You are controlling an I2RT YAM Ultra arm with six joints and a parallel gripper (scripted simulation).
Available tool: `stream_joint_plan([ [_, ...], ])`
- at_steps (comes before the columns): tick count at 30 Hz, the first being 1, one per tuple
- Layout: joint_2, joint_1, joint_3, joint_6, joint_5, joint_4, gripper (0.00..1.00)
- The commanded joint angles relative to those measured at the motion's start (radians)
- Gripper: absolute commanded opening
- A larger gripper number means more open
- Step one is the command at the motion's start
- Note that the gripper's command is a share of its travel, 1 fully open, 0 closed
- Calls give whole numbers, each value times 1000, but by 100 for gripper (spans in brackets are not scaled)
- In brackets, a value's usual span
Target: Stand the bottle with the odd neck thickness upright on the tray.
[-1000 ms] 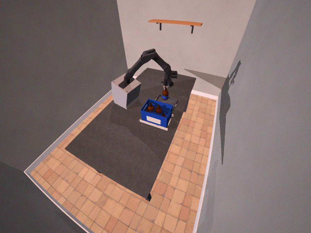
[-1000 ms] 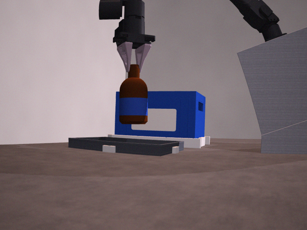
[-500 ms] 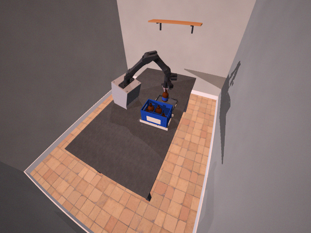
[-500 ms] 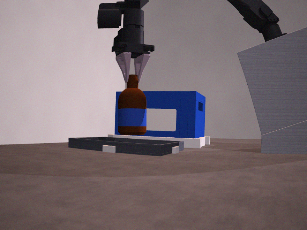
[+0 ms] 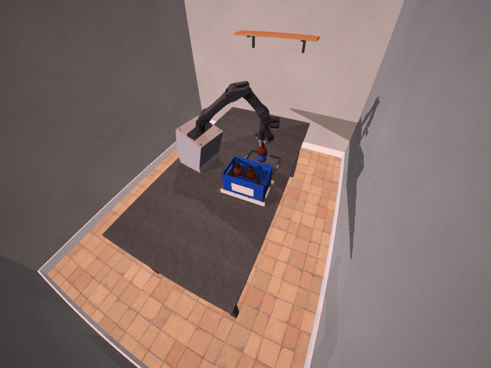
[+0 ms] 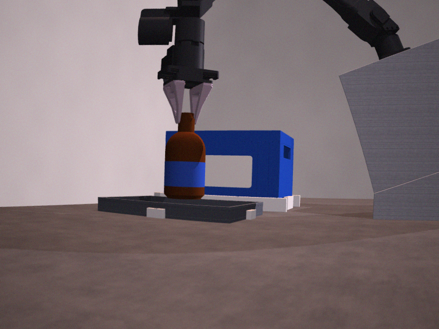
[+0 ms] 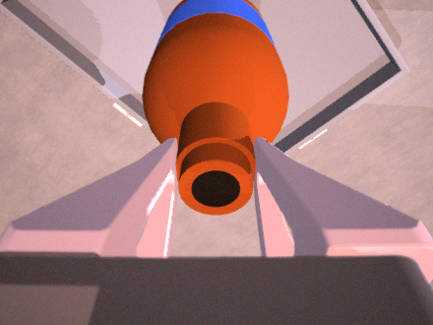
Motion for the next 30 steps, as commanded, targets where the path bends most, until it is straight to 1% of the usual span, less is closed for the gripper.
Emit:
stream_joint_plan([
  [1, -10, 0, 1, -5, 3, 25, 0],
  [5, -12, 0, 1, -5, 3, 26, 0],
  [6, -26, -1, 0, -4, 3, 27, 0],
  [30, -25, -1, 0, -4, 3, 20, 0],
])
